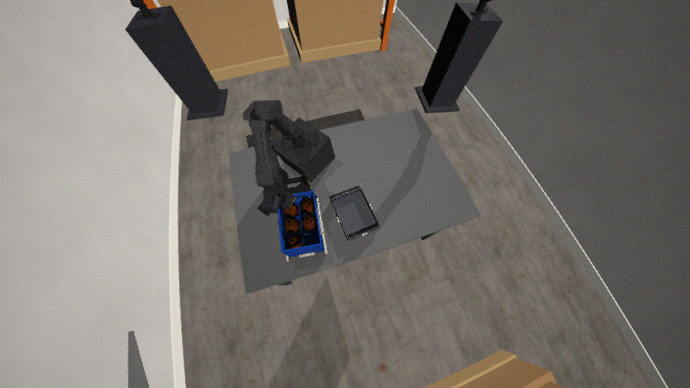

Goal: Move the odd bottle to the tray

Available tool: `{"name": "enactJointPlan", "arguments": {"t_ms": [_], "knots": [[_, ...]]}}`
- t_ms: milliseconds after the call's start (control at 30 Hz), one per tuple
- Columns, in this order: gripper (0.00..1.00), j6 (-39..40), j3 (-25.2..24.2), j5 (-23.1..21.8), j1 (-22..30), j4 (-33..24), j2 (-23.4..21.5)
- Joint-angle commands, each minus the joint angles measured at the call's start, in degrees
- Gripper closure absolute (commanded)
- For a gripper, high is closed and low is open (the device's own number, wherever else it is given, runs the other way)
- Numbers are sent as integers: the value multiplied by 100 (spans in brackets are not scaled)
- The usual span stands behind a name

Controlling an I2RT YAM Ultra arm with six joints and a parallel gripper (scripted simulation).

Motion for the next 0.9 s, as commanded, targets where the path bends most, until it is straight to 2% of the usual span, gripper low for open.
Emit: {"name": "enactJointPlan", "arguments": {"t_ms": [0, 100, 267, 300, 433, 867], "knots": [[39, -36, -126, -7, -43, 134, 67], [39, -41, -65, -6, -58, 181, -19], [39, -44, -169, -9, -70, 229, 130], [39, -43, -168, -8, -72, 254, -50], [39, -56, -181, -8, -49, 344, 199], [39, -72, -239, -11, -78, 631, 273]]}}
